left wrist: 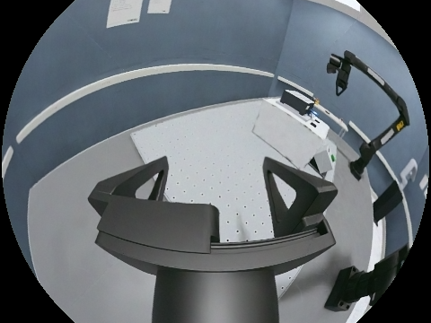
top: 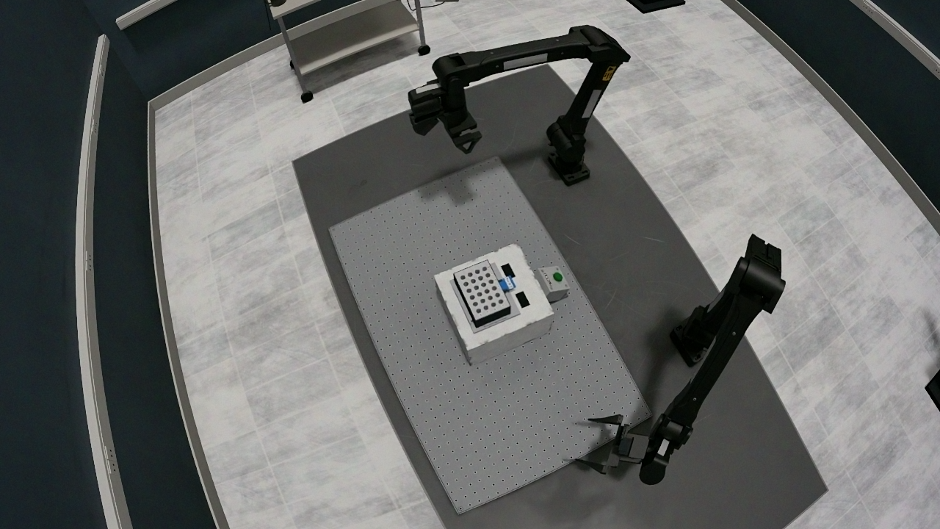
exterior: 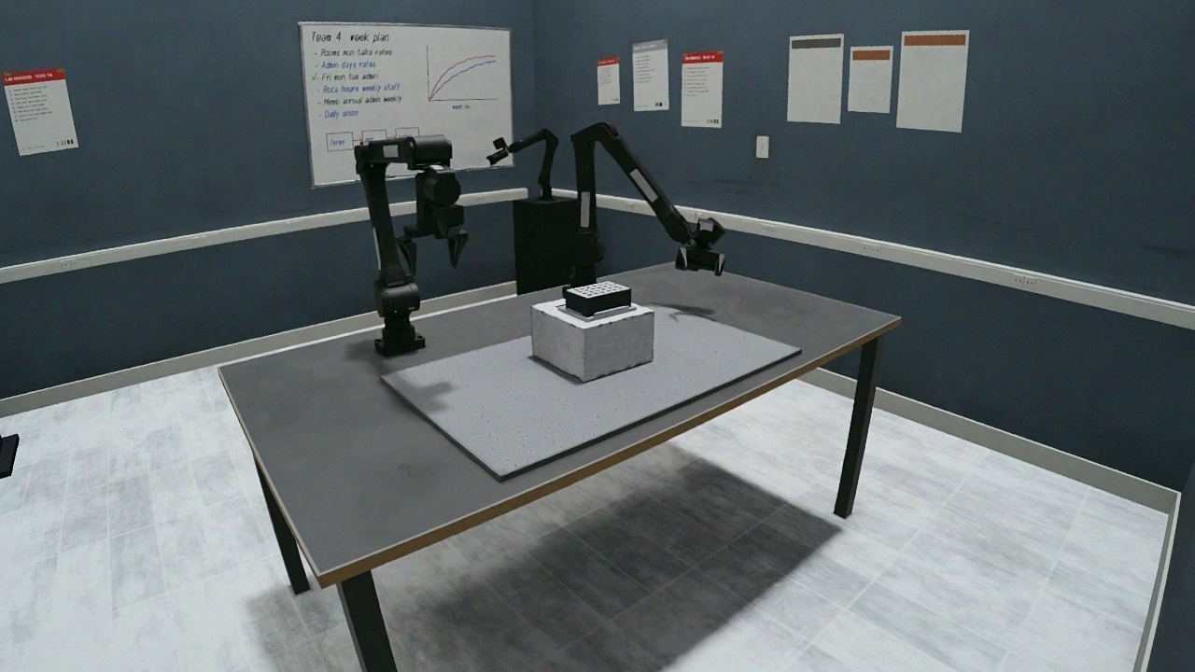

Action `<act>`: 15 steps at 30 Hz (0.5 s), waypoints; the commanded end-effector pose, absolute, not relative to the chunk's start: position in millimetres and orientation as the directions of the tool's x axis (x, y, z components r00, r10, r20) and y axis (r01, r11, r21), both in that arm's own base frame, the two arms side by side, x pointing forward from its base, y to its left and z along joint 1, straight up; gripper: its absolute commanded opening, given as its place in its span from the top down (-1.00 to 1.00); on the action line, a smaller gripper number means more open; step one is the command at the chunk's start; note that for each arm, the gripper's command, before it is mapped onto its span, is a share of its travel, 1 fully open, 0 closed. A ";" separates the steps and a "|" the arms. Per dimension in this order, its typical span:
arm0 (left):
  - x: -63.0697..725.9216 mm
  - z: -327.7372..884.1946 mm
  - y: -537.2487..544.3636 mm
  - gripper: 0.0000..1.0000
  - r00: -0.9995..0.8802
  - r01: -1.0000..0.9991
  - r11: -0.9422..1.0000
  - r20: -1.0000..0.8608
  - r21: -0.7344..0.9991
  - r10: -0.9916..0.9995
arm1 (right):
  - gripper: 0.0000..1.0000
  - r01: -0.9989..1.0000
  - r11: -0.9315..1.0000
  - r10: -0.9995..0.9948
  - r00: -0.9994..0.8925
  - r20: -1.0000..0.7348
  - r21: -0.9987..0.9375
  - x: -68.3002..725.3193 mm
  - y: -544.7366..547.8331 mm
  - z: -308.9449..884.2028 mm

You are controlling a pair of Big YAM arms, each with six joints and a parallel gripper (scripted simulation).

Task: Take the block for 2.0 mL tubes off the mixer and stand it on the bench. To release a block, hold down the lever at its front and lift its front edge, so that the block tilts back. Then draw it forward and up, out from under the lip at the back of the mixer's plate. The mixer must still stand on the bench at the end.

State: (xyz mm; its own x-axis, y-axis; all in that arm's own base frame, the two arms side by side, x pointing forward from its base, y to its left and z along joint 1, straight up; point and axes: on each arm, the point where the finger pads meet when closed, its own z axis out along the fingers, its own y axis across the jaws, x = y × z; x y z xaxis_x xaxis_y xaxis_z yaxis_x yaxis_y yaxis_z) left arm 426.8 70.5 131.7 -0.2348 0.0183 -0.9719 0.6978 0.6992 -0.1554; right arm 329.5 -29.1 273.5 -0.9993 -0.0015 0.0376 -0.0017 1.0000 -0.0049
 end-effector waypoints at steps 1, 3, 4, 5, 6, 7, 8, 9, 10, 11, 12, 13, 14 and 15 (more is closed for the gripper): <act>423.2 136.1 74.3 -1.00 -0.231 0.691 0.707 -0.973 -0.150 0.019 | -1.00 0.001 1.000 0.001 -1.000 -0.011 -0.006 321.8 -37.5 285.8; 423.2 136.1 74.3 -1.00 -0.231 0.691 0.707 -0.973 -0.150 0.019 | -1.00 0.001 1.000 0.001 -1.000 -0.021 -0.007 319.3 -39.0 288.1; 423.2 136.1 74.3 -1.00 -0.231 0.691 0.707 -0.973 -0.150 0.019 | -1.00 -0.001 1.000 -0.001 -1.000 -0.021 -0.007 317.4 -39.5 287.5; 423.2 136.1 74.3 -1.00 -0.231 0.691 0.707 -0.973 -0.150 0.019 | -1.00 -0.001 1.000 -0.001 -1.000 -0.021 -0.007 317.4 -39.5 287.5; 423.2 136.1 74.3 -1.00 -0.231 0.691 0.707 -0.973 -0.150 0.019 | -1.00 -0.001 1.000 -0.001 -1.000 -0.021 -0.007 317.4 -39.5 287.5; 423.2 136.1 74.3 -1.00 -0.231 0.691 0.707 -0.973 -0.150 0.019 | -1.00 -0.007 1.000 -0.007 -1.000 -0.011 -0.006 317.8 -37.3 284.2; 423.2 136.1 74.3 -1.00 -0.231 0.691 0.707 -0.973 -0.150 0.019 | -1.00 -0.012 1.000 -0.012 -1.000 -0.007 -0.006 316.5 -36.7 282.4; 423.2 136.1 74.3 -1.00 -0.231 0.691 0.707 -0.973 -0.150 0.019 | -1.00 -0.015 1.000 -0.015 -1.000 -0.003 -0.005 315.0 -36.3 280.6; 423.2 136.1 74.3 -1.00 -0.231 0.691 0.707 -0.973 -0.150 0.019 | -1.00 -0.018 1.000 -0.018 -1.000 0.000 -0.005 313.6 -36.0 279.3; 423.2 136.1 74.3 -1.00 -0.231 0.691 0.707 -0.973 -0.150 0.019 | -1.00 -0.017 1.000 -0.017 -1.000 0.001 -0.005 311.9 -36.9 278.4; 423.2 136.1 74.3 -1.00 -0.231 0.691 0.707 -0.973 -0.150 0.019 | -1.00 -0.012 1.000 -0.012 -1.000 0.001 -0.005 310.4 -39.1 278.2; 423.2 136.1 74.3 -1.00 -0.231 0.691 0.707 -0.973 -0.150 0.019 | -1.00 -0.007 1.000 -0.007 -1.000 0.000 -0.005 308.7 -41.3 278.2; 423.2 136.1 74.3 -1.00 -0.231 0.691 0.707 -0.973 -0.150 0.019 | -1.00 -0.002 1.000 -0.002 -1.000 -0.002 -0.005 307.1 -43.4 278.4; 423.2 136.1 74.3 -1.00 -0.231 0.691 0.707 -0.973 -0.150 0.019 | -1.00 -0.002 1.000 -0.002 -1.000 -0.006 -0.006 305.4 -44.4 279.6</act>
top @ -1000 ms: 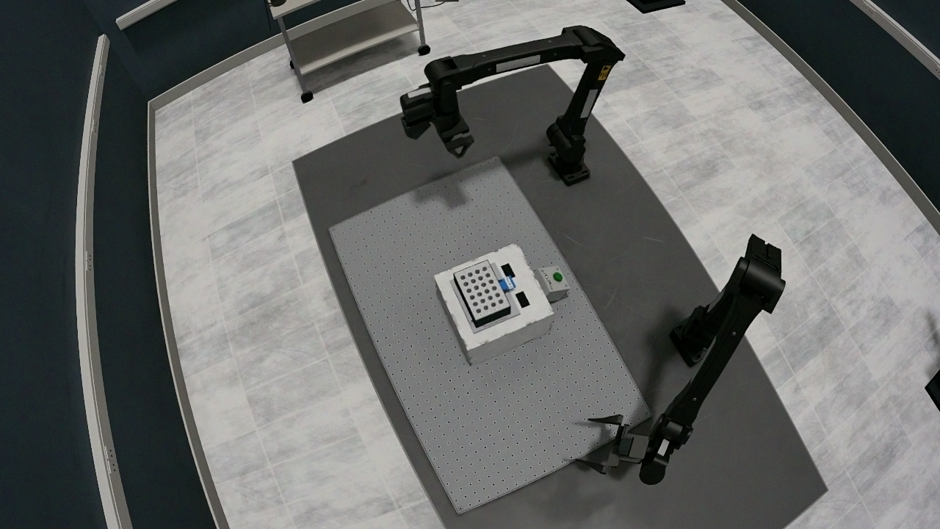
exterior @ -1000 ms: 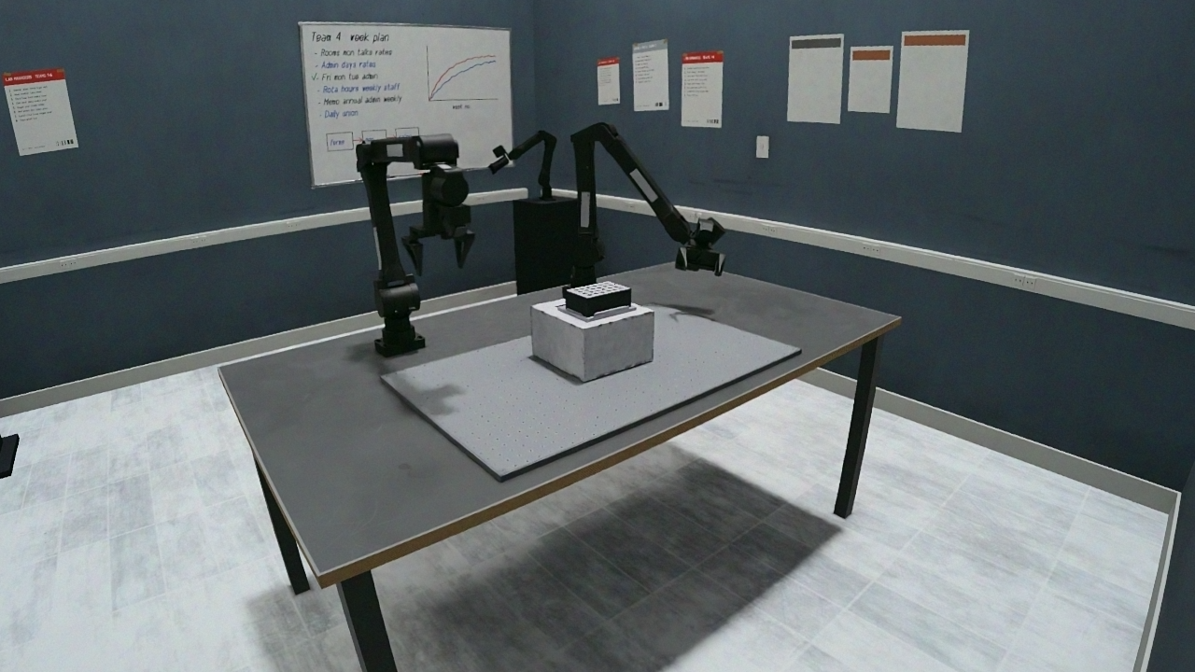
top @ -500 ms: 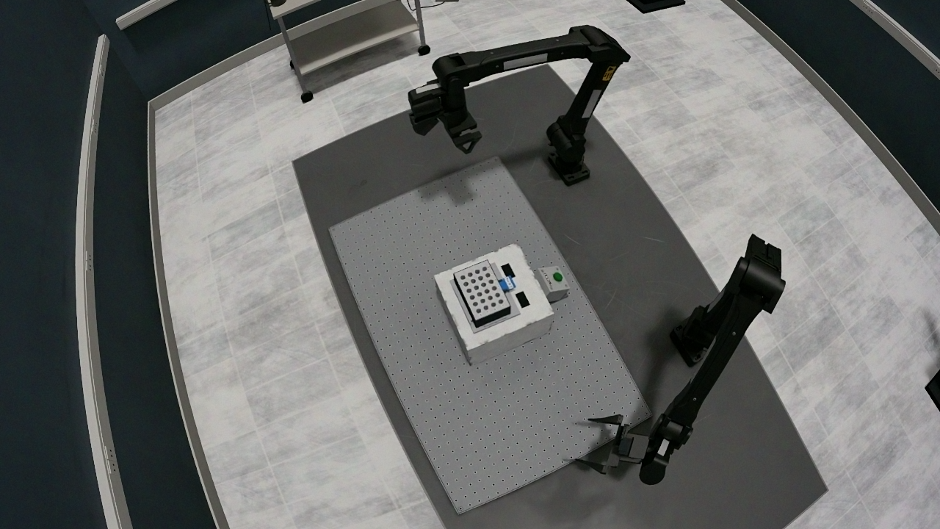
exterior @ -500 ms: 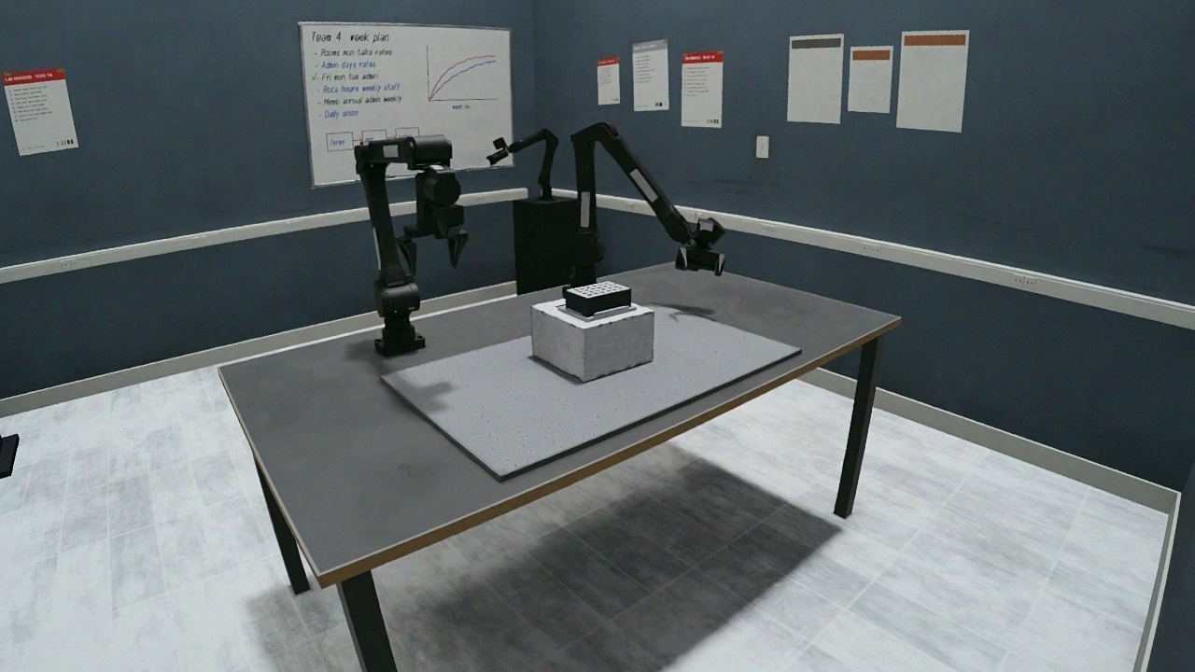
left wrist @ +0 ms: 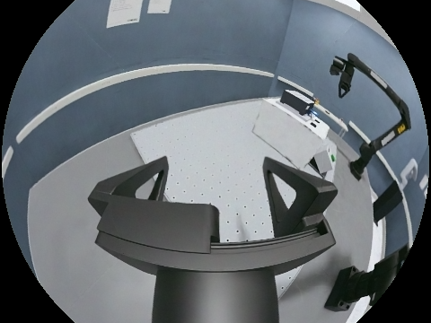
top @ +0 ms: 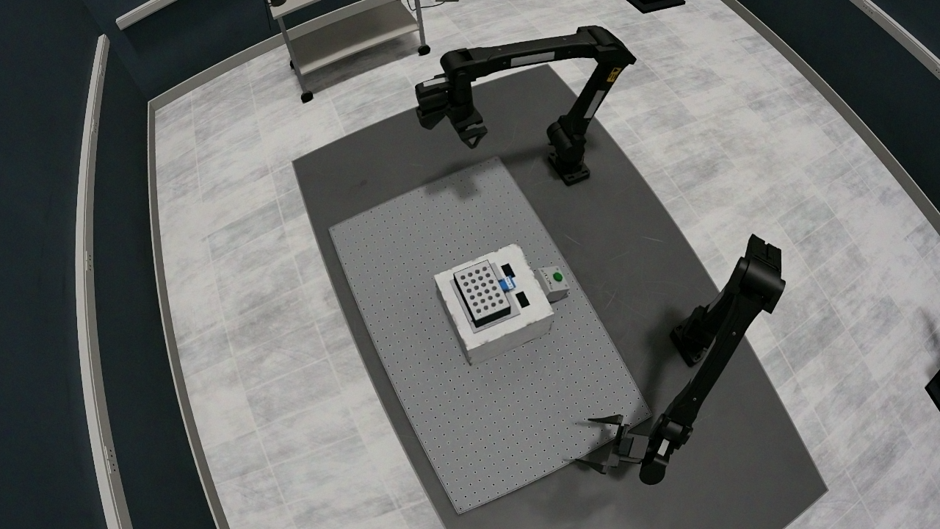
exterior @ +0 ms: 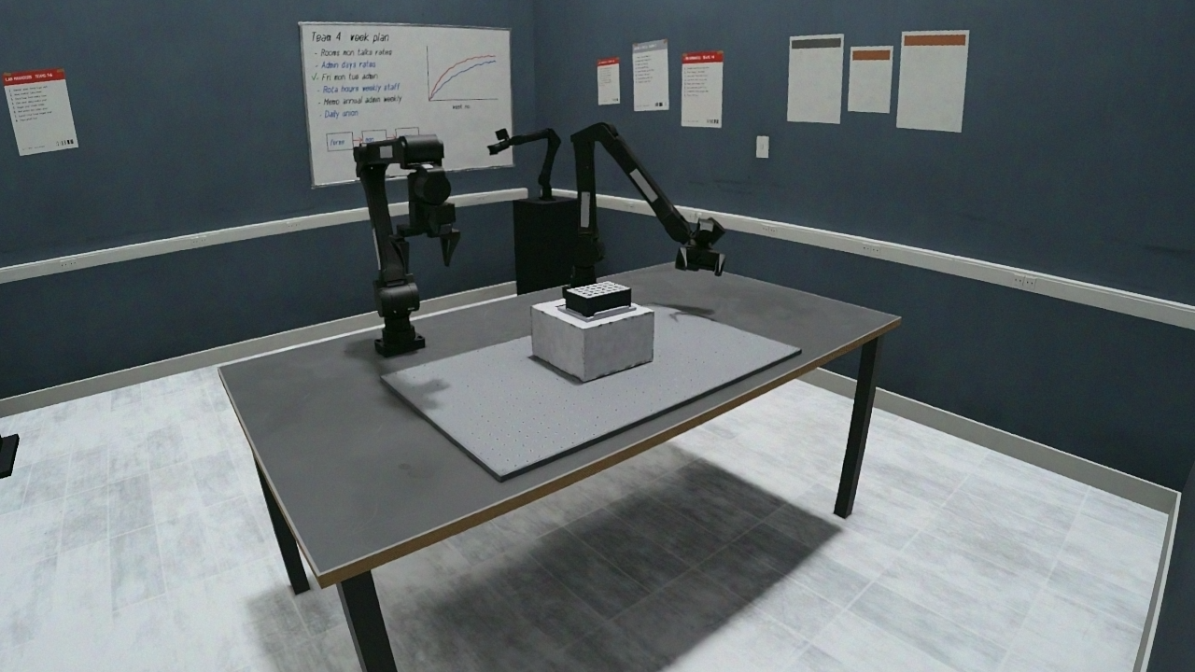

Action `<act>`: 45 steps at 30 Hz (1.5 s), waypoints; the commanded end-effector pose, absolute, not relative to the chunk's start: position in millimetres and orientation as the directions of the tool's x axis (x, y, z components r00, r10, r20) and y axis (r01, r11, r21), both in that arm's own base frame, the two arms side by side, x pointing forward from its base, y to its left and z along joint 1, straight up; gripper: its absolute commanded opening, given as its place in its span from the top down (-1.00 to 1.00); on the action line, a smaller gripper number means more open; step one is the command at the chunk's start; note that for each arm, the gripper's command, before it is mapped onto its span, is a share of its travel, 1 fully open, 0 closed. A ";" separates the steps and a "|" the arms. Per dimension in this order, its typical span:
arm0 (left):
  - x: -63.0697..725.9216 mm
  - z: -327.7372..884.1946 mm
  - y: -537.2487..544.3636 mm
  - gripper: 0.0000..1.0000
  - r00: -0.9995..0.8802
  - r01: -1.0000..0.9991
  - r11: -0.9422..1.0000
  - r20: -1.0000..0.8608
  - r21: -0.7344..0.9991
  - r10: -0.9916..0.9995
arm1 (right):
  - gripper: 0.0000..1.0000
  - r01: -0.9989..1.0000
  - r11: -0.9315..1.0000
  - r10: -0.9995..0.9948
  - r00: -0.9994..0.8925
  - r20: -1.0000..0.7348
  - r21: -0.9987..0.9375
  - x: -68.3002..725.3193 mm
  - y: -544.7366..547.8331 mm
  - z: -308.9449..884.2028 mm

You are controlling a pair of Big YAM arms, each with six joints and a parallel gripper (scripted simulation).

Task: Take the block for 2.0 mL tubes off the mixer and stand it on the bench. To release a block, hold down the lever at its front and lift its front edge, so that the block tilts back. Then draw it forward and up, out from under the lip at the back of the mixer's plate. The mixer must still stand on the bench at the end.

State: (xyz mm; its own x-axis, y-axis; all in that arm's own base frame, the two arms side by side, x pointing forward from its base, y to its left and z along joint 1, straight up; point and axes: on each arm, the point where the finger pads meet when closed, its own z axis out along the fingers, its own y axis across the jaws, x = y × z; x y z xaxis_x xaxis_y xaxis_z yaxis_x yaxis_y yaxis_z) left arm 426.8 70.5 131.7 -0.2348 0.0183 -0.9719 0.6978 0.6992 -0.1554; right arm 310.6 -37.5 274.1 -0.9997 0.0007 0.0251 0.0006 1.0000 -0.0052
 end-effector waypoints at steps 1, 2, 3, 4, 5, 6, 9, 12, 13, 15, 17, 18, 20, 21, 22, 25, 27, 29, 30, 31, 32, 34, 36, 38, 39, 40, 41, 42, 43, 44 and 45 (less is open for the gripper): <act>423.2 136.1 74.3 -1.00 -0.231 0.691 0.707 -0.973 -0.150 0.019 | -1.00 -0.002 1.000 -0.003 -1.000 -0.015 -0.007 304.7 -45.2 282.1; 423.2 136.1 74.3 -1.00 -0.231 0.691 0.707 -0.973 -0.150 0.019 | -1.00 -0.003 1.000 -0.003 -1.000 -0.022 -0.008 303.8 -45.9 284.5; 423.2 136.1 74.3 -1.00 -0.231 0.691 0.707 -0.973 -0.150 0.019 | -1.00 -0.004 1.000 -0.005 -1.000 -0.029 -0.010 302.8 -46.5 286.5; 423.2 136.1 74.3 -1.00 -0.231 0.691 0.707 -0.973 -0.150 0.019 | -1.00 -0.005 1.000 -0.006 -1.000 -0.030 -0.010 300.6 -46.6 286.7; 430.5 138.0 71.1 1.00 -0.260 0.677 0.716 -0.965 -0.170 0.018 | -1.00 -0.010 1.000 -0.011 -1.000 -0.029 -0.010 298.5 -45.6 286.0; 437.4 141.3 65.7 1.00 -0.286 0.669 0.719 -0.958 -0.188 0.015 | -1.00 -0.015 1.000 -0.015 -1.000 -0.026 -0.009 296.5 -44.8 285.1; 443.0 146.9 59.7 1.00 -0.295 0.671 0.716 -0.955 -0.194 0.017 | -1.00 -0.015 1.000 -0.015 -1.000 -0.011 -0.007 295.9 -44.4 282.0; 451.0 164.7 42.0 1.00 -0.352 0.643 0.732 -0.936 -0.225 0.022 | -1.00 -0.008 1.000 -0.008 -1.000 0.014 -0.003 287.3 -47.3 277.6; 448.5 170.7 37.8 1.00 -0.368 0.634 0.738 -0.929 -0.232 0.024 | -1.00 -0.006 1.000 -0.006 -1.000 0.020 -0.002 284.3 -48.2 276.9; 441.6 180.6 33.7 1.00 -0.396 0.613 0.753 -0.918 -0.239 0.031 | -1.00 -0.003 1.000 -0.003 -1.000 0.026 -0.001 283.4 -48.2 277.4; 433.3 187.0 33.1 1.00 -0.426 0.590 0.769 -0.904 -0.246 0.037 | -1.00 -0.007 1.000 -0.007 -1.000 0.013 -0.003 287.8 -46.9 281.0; 431.1 188.8 33.2 1.00 -0.440 0.579 0.776 -0.897 -0.249 0.041 | -1.00 -0.010 1.000 -0.010 -1.000 0.009 -0.004 289.4 -45.8 282.1; 437.0 183.7 36.9 1.00 -0.476 0.560 0.786 -0.878 -0.262 0.046 | -1.00 -0.010 1.000 -0.010 -1.000 0.001 -0.005 292.1 -45.6 284.5; 433.2 185.3 35.3 1.00 -0.493 0.551 0.791 -0.869 -0.267 0.050 | -1.00 -0.010 1.000 -0.010 -1.000 -0.002 -0.006 293.4 -45.5 285.6; 428.4 187.5 33.2 1.00 -0.507 0.543 0.795 -0.860 -0.270 0.055 | -1.00 -0.010 1.000 -0.010 -1.000 -0.006 -0.006 294.8 -45.4 286.8; 429.2 187.3 32.4 1.00 -0.520 0.537 0.799 -0.852 -0.271 0.061 | -1.00 -0.010 1.000 -0.010 -1.000 -0.010 -0.007 296.1 -45.3 287.9; 417.8 197.3 26.7 1.00 -0.535 0.530 0.805 -0.842 -0.265 0.075 | -1.00 -0.010 1.000 -0.010 -1.000 -0.017 -0.008 298.8 -45.1 290.3; 407.2 211.5 23.5 1.00 -0.549 0.519 0.817 -0.831 -0.253 0.091 | -1.00 -0.010 1.000 -0.010 -1.000 -0.024 -0.009 301.4 -44.9 292.6; 402.6 218.0 22.2 1.00 -0.555 0.513 0.822 -0.826 -0.247 0.098 | -1.00 -0.010 1.000 -0.010 -1.000 -0.028 -0.010 302.8 -44.7 293.8; 398.4 223.6 21.6 1.00 -0.564 0.506 0.827 -0.819 -0.243 0.105 | -1.00 -0.010 1.000 -0.011 -0.999 -0.031 -0.010 304.1 -44.6 295.0; 394.6 228.5 21.7 1.00 -0.574 0.498 0.833 -0.811 -0.240 0.109 | -1.00 -0.010 1.000 -0.011 -0.999 -0.035 -0.011 305.4 -44.5 296.2; 393.7 231.0 23.8 1.00 -0.606 0.474 0.845 -0.788 -0.246 0.111 | -1.00 -0.010 1.000 -0.011 -0.999 -0.042 -0.012 308.0 -44.3 298.5; 399.3 223.9 24.3 1.00 -0.651 0.447 0.853 -0.752 -0.269 0.103 | -1.00 -0.010 1.000 -0.010 -0.999 -0.043 -0.012 309.3 -43.9 298.3; 391.8 220.4 21.7 1.00 -0.697 0.415 0.861 -0.712 -0.295 0.092 | -1.00 -0.009 1.000 -0.010 -0.999 -0.043 -0.012 310.4 -43.5 297.8; 383.3 220.6 19.7 1.00 -0.718 0.399 0.864 -0.690 -0.307 0.086 | -1.00 -0.012 1.000 -0.013 -0.999 -0.042 -0.012 310.9 -42.4 297.1; 375.4 221.2 18.4 1.00 -0.737 0.382 0.869 -0.671 -0.315 0.081 | -1.00 -0.011 1.000 -0.011 -0.999 -0.041 -0.012 311.2 -42.6 296.5; 375.4 221.2 18.4 1.00 -0.737 0.382 0.869 -0.671 -0.315 0.081 | -1.00 -0.011 1.000 -0.011 -0.999 -0.041 -0.012 311.2 -42.6 296.5; 375.4 221.2 18.4 1.00 -0.737 0.382 0.869 -0.671 -0.315 0.081 | -1.00 -0.011 1.000 -0.011 -0.999 -0.041 -0.012 311.2 -42.6 296.5; 373.0 225.5 19.9 1.00 -0.735 0.374 0.876 -0.673 -0.305 0.079 | -1.00 -0.004 1.000 -0.004 -0.999 -0.036 -0.011 310.5 -44.5 294.4; 366.4 229.7 19.5 1.00 -0.750 0.358 0.882 -0.657 -0.305 0.077 | -1.00 0.002 1.000 0.001 -0.999 -0.032 -0.010 309.9 -45.7 292.4; 359.8 234.7 19.0 1.00 -0.763 0.344 0.889 -0.642 -0.303 0.076 | -1.00 0.006 1.000 0.006 -1.000 -0.028 -0.010 309.3 -46.9 290.5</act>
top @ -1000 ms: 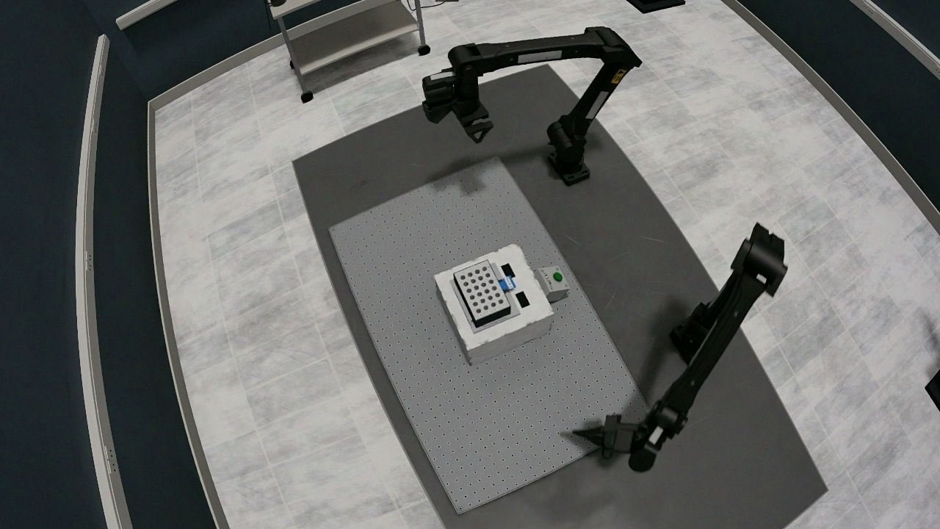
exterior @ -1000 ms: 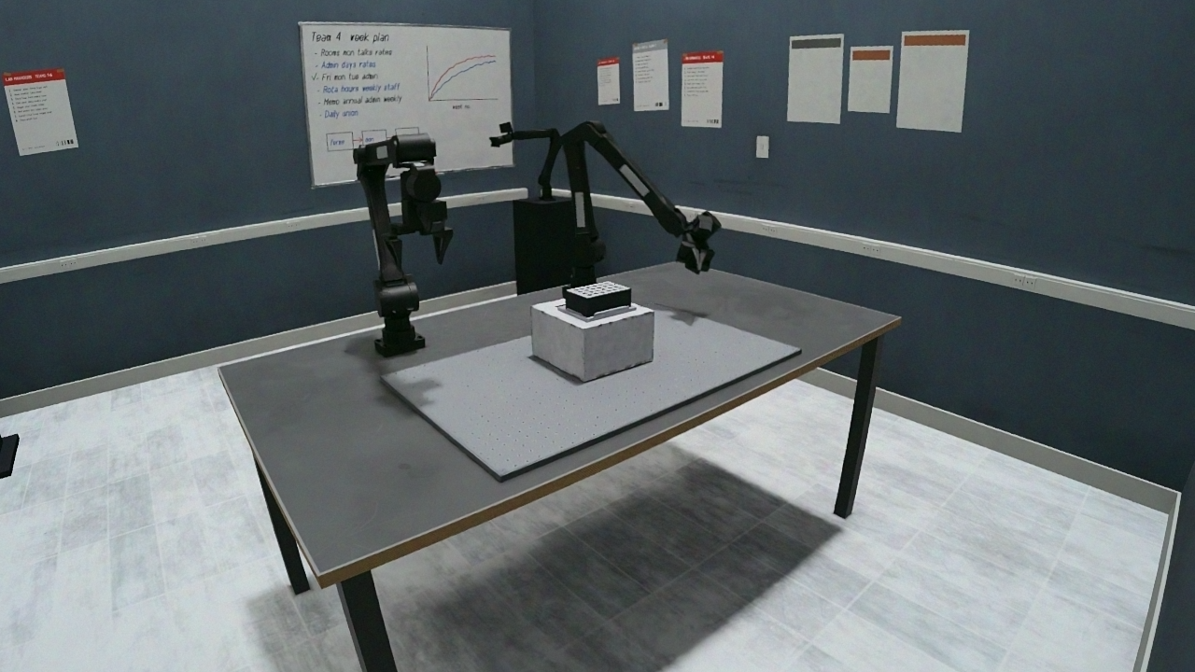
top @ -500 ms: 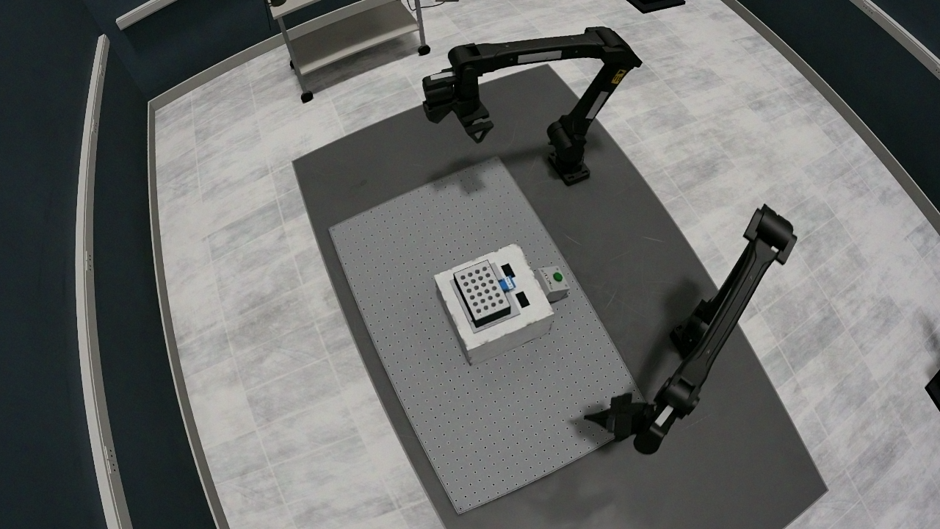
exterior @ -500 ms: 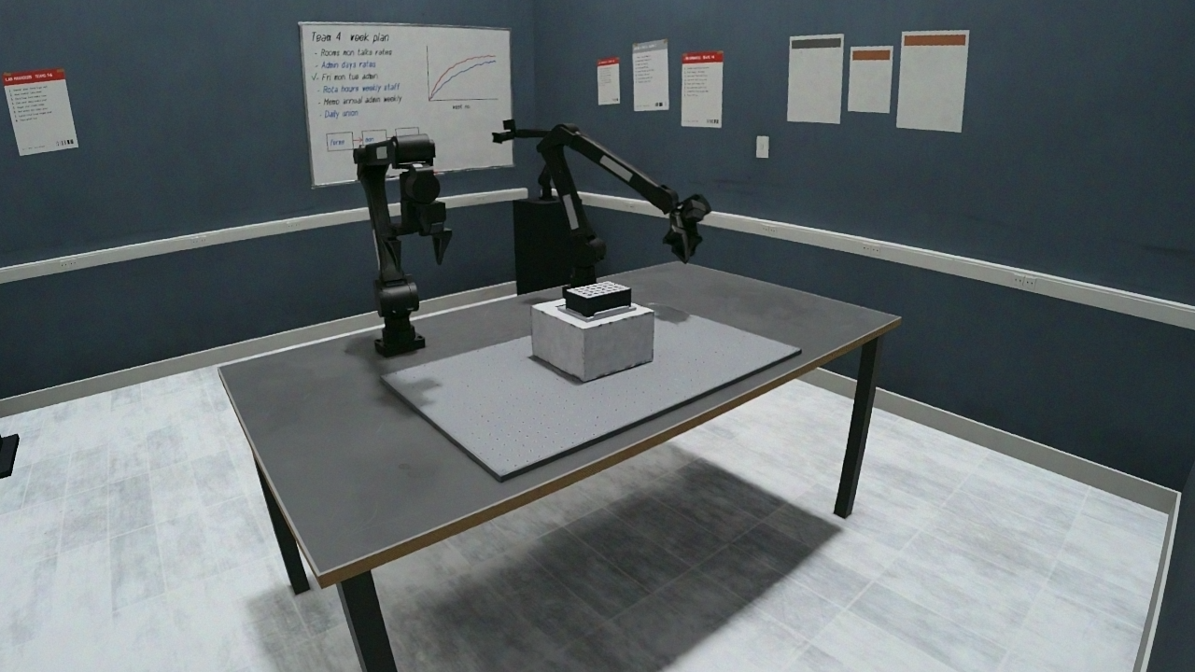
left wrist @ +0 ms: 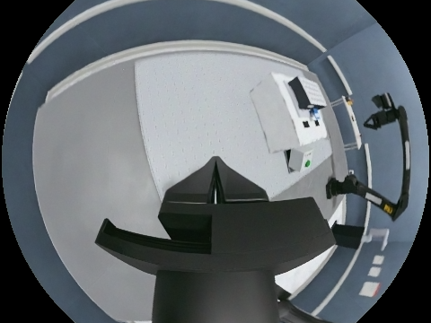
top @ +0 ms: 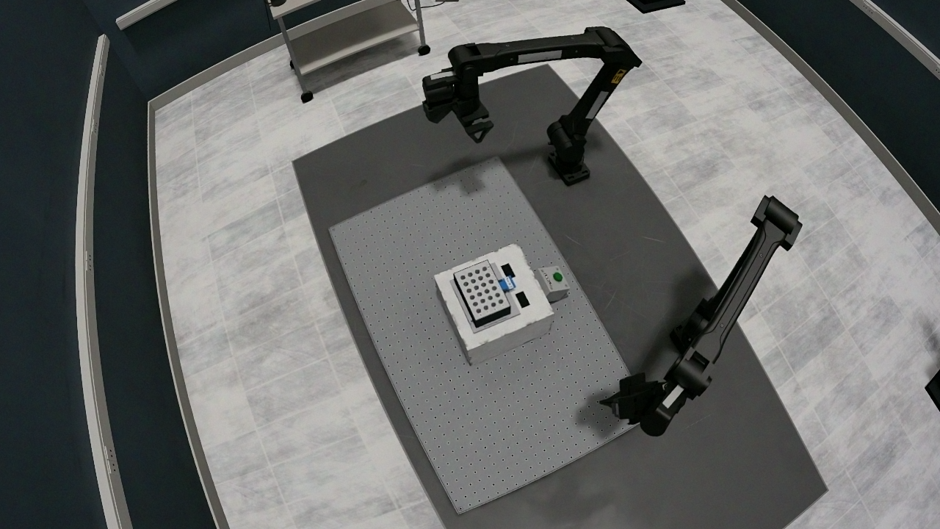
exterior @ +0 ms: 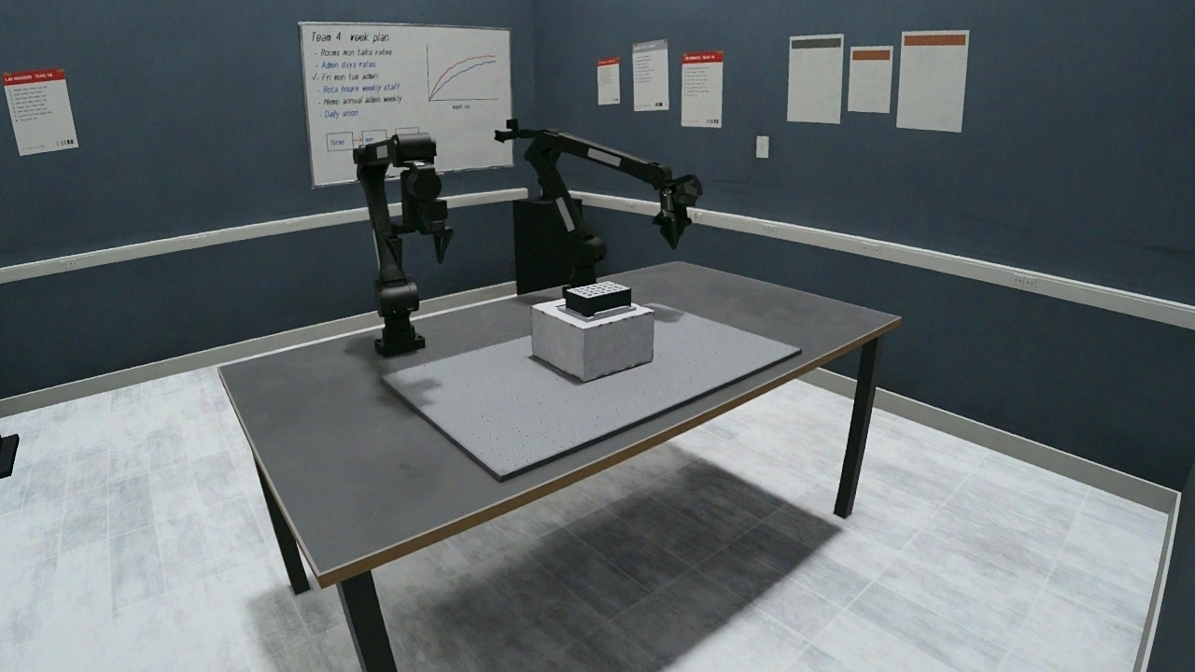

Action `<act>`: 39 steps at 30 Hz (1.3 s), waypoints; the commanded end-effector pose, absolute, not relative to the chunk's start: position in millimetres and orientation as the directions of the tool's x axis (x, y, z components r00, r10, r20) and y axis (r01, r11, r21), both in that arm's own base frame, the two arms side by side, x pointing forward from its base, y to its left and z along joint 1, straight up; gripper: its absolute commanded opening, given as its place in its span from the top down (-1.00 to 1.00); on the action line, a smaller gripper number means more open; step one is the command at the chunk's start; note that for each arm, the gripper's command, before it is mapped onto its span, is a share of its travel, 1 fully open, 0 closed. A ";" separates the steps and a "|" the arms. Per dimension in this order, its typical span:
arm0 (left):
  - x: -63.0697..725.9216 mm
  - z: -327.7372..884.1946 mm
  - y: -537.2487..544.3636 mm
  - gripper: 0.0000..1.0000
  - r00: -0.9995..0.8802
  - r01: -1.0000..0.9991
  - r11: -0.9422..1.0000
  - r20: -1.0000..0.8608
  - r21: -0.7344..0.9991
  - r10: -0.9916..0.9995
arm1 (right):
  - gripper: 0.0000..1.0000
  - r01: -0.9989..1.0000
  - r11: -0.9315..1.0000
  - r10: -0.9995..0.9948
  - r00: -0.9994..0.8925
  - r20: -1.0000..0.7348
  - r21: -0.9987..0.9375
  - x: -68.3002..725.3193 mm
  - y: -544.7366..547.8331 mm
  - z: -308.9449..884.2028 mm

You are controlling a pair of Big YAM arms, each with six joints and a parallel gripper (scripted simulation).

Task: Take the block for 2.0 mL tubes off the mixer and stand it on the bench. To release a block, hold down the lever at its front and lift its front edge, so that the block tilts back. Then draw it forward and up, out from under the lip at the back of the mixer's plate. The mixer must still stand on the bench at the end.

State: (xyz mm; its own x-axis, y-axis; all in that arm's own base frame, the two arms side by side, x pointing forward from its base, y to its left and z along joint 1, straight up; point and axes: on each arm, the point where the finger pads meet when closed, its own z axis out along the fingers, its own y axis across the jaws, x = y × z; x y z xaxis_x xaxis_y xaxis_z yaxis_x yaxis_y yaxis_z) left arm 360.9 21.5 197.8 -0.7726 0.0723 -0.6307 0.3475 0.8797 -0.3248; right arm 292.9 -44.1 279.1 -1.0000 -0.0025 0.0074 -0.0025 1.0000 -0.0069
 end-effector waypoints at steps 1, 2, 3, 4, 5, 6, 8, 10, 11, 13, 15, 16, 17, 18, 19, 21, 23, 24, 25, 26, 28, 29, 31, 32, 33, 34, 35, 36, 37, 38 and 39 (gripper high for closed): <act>354.0 240.7 18.4 1.00 -0.774 0.332 0.894 -0.629 -0.301 0.076 | -1.00 0.011 1.000 0.011 -1.000 -0.023 -0.009 308.8 -48.1 288.6; 349.0 246.7 17.6 1.00 -0.782 0.322 0.899 -0.618 -0.297 0.076 | -1.00 0.016 1.000 0.016 -1.000 -0.019 -0.008 308.2 -49.3 286.6; 344.6 252.6 17.0 1.00 -0.789 0.316 0.904 -0.609 -0.289 0.081 | -1.00 0.018 1.000 0.018 -1.000 -0.015 -0.008 307.7 -49.5 284.7; 340.6 257.8 16.9 1.00 -0.797 0.308 0.908 -0.598 -0.283 0.084 | -1.00 0.020 1.000 0.020 -1.000 -0.011 -0.007 307.2 -49.7 282.9; 336.8 262.0 17.1 1.00 -0.807 0.299 0.913 -0.585 -0.277 0.087 | -1.00 0.022 1.000 0.022 -1.000 -0.007 -0.007 306.6 -50.0 281.1; 333.2 264.9 17.9 1.00 -0.817 0.289 0.918 -0.570 -0.271 0.089 | -1.00 0.024 1.000 0.024 -1.000 -0.003 -0.006 306.0 -50.1 279.4; 325.1 267.8 19.5 1.00 -0.840 0.266 0.927 -0.535 -0.265 0.088 | -1.00 0.028 1.000 0.028 -1.000 0.003 -0.005 304.8 -50.4 276.1; 315.1 267.6 20.1 1.00 -0.866 0.241 0.934 -0.493 -0.262 0.085 | -1.00 0.030 1.000 0.030 -0.999 0.011 -0.004 303.4 -50.3 272.8; 309.7 267.5 19.9 1.00 -0.877 0.230 0.938 -0.472 -0.259 0.085 | -1.00 0.030 1.000 0.030 -0.999 0.015 -0.004 302.7 -50.1 271.1; 304.5 268.0 19.5 1.00 -0.887 0.221 0.941 -0.453 -0.255 0.086 | -1.00 0.031 1.000 0.031 -0.999 0.019 -0.004 301.7 -49.8 269.7; 303.3 268.2 20.0 1.00 -0.888 0.220 0.944 -0.451 -0.247 0.089 | -1.00 0.031 1.000 0.032 -0.999 0.023 -0.003 300.5 -49.5 268.4; 298.0 271.7 20.8 1.00 -0.897 0.209 0.949 -0.433 -0.236 0.090 | -1.00 0.032 0.999 0.032 -0.999 0.024 -0.003 300.3 -49.5 268.0; 292.9 276.2 20.9 1.00 -0.904 0.201 0.953 -0.418 -0.226 0.092 | -1.00 0.033 0.999 0.033 -0.999 0.025 -0.003 300.0 -49.4 267.6; 288.6 281.7 20.8 1.00 -0.909 0.195 0.957 -0.407 -0.216 0.093 | -1.00 0.034 0.999 0.034 -0.999 0.026 -0.003 299.8 -49.3 267.3; 289.4 284.2 20.8 1.00 -0.913 0.188 0.961 -0.397 -0.204 0.095 | -1.00 0.034 0.999 0.034 -0.999 0.027 -0.003 299.5 -49.3 266.9; 290.9 288.0 20.5 1.00 -0.922 0.175 0.968 -0.376 -0.182 0.096 | -1.00 0.034 0.999 0.034 -0.999 0.026 -0.003 299.7 -49.2 267.3; 290.3 288.2 20.7 1.00 -0.935 0.156 0.974 -0.343 -0.165 0.091 | -1.00 0.034 0.999 0.034 -0.999 0.018 -0.004 301.6 -49.5 270.5; 289.5 287.4 20.9 1.00 -0.942 0.145 0.977 -0.324 -0.159 0.087 | -1.00 0.034 0.999 0.034 -0.999 0.014 -0.004 302.5 -49.6 272.1; 288.3 285.6 21.3 1.00 -0.950 0.134 0.979 -0.301 -0.153 0.083 | -1.00 0.033 0.999 0.034 -0.999 0.010 -0.005 303.4 -49.7 273.7; 287.2 283.7 21.4 1.00 -0.957 0.123 0.981 -0.278 -0.146 0.079 | -1.00 0.033 0.999 0.033 -0.999 0.006 -0.005 304.3 -49.8 275.2; 285.2 280.6 21.2 1.00 -0.969 0.106 0.985 -0.234 -0.134 0.072 | -1.00 0.033 0.999 0.033 -0.999 -0.002 -0.007 306.0 -50.0 278.3; 284.2 279.8 21.3 1.00 -0.974 0.097 0.987 -0.214 -0.126 0.068 | -1.00 0.033 0.999 0.033 -0.999 -0.006 -0.007 306.9 -50.1 279.9; 284.2 279.8 21.3 1.00 -0.974 0.097 0.987 -0.214 -0.126 0.068 | -1.00 0.033 0.999 0.033 -0.999 -0.006 -0.007 306.9 -50.1 279.9; 283.6 280.7 22.8 1.00 -0.974 0.098 0.988 -0.214 -0.116 0.071 | -1.00 0.033 0.999 0.032 -0.999 -0.010 -0.008 307.7 -50.2 281.4; 282.1 282.1 23.2 1.00 -0.978 0.090 0.991 -0.196 -0.102 0.069 | -1.00 0.032 0.999 0.032 -0.999 -0.014 -0.008 308.6 -50.3 283.0; 280.8 283.9 22.9 1.00 -0.981 0.083 0.992 -0.180 -0.090 0.066 | -1.00 0.032 0.999 0.032 -0.999 -0.018 -0.009 309.4 -50.4 284.6; 280.3 286.1 21.9 1.00 -0.984 0.079 0.994 -0.166 -0.079 0.065 | -1.00 0.032 0.999 0.032 -0.999 -0.022 -0.009 310.2 -50.5 286.1; 279.8 288.0 21.2 1.00 -0.986 0.075 0.995 -0.153 -0.068 0.064 | -1.00 0.032 0.999 0.032 -0.999 -0.026 -0.010 311.1 -50.6 287.7; 279.4 289.5 20.8 1.00 -0.988 0.070 0.996 -0.140 -0.057 0.061 | -1.00 -0.006 1.000 -0.006 -1.000 -0.029 -0.010 315.5 -42.4 288.9; 278.5 290.5 20.8 1.00 -0.991 0.063 0.997 -0.124 -0.046 0.057 | -1.00 -0.044 0.999 -0.044 -0.999 -0.030 -0.011 319.3 -34.1 289.0; 278.5 290.2 20.9 1.00 -0.993 0.056 0.998 -0.107 -0.035 0.052 | -1.00 -0.080 0.997 -0.080 -0.996 -0.031 -0.011 323.3 -26.1 289.1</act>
